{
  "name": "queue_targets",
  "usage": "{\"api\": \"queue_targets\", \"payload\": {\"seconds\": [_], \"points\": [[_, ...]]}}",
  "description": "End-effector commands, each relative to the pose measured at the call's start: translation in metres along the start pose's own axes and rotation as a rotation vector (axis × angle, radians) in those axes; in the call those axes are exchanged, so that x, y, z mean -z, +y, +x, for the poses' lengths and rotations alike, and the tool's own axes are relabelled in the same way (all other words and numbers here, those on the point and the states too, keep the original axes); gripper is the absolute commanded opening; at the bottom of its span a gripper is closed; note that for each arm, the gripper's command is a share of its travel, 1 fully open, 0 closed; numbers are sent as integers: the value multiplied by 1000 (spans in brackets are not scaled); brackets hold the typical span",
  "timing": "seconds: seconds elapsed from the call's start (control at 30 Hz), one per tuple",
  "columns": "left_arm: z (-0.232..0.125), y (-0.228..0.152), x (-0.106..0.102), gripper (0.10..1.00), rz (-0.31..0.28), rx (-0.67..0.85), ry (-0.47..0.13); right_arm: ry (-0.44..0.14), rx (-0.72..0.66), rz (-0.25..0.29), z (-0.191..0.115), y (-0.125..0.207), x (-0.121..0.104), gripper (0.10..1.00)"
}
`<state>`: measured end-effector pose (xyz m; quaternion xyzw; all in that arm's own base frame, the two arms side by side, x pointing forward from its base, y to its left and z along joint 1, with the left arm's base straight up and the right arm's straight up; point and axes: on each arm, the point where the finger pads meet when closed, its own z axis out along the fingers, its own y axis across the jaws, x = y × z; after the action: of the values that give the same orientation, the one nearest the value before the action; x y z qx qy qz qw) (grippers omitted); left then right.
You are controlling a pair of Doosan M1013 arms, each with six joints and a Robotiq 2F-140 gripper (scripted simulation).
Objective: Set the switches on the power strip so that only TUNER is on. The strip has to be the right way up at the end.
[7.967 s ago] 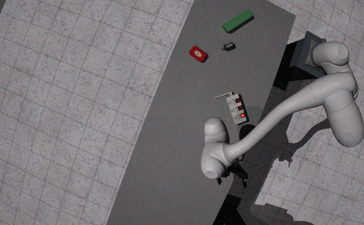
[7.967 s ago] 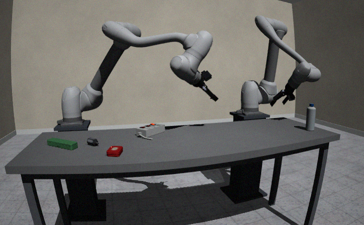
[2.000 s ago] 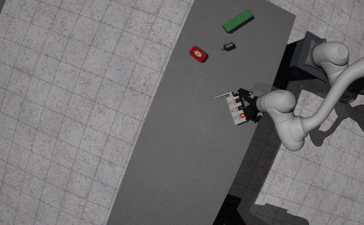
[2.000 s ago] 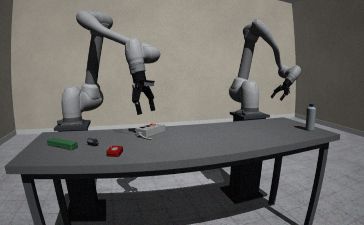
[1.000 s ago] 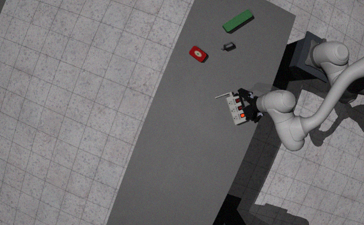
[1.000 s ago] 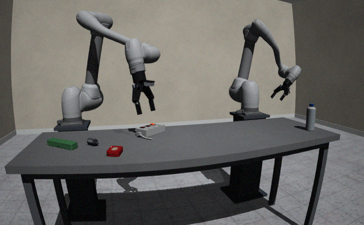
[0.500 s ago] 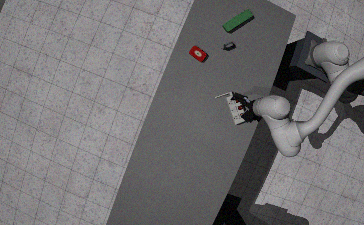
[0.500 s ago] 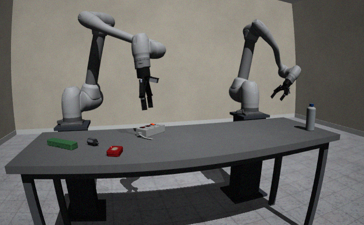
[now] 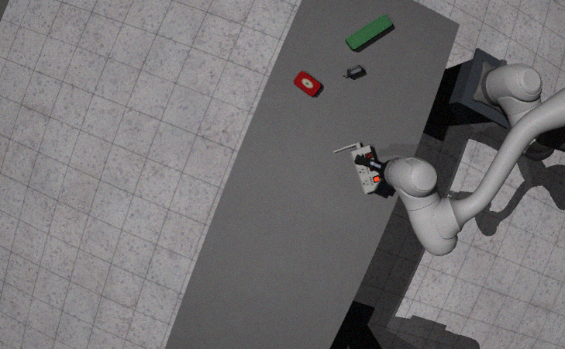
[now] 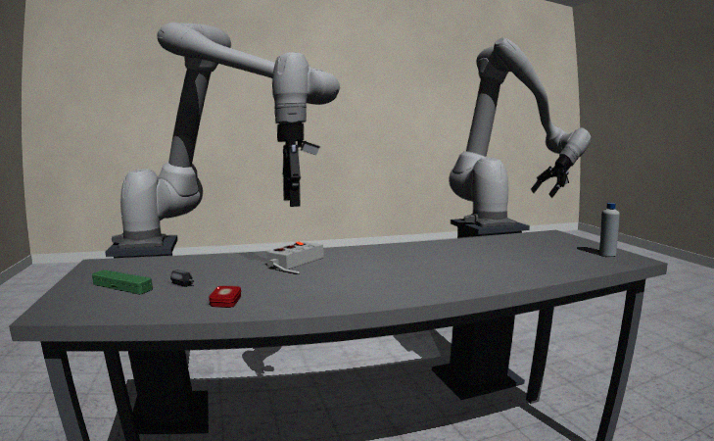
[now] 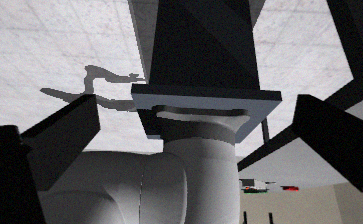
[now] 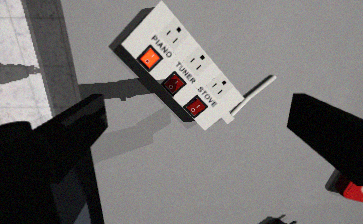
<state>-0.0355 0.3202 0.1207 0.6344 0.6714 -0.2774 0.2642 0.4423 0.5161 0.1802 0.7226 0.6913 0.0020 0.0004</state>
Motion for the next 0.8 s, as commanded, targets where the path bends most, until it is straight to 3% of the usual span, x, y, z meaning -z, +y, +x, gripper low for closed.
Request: {"api": "queue_targets", "payload": {"seconds": [0.0, 0.37, 0.77], "points": [[0, 0, 0, 1000, 0, 0, 1, -1, 8, 3, 0, 0, 1, 1000], [0, 0, 0, 1000, 0, 0, 1, -1, 11, 3, 0, 0, 1, 1000], [0, 0, 0, 1000, 0, 0, 1, -1, 459, 3, 15, -37, -30, 1000]]}}
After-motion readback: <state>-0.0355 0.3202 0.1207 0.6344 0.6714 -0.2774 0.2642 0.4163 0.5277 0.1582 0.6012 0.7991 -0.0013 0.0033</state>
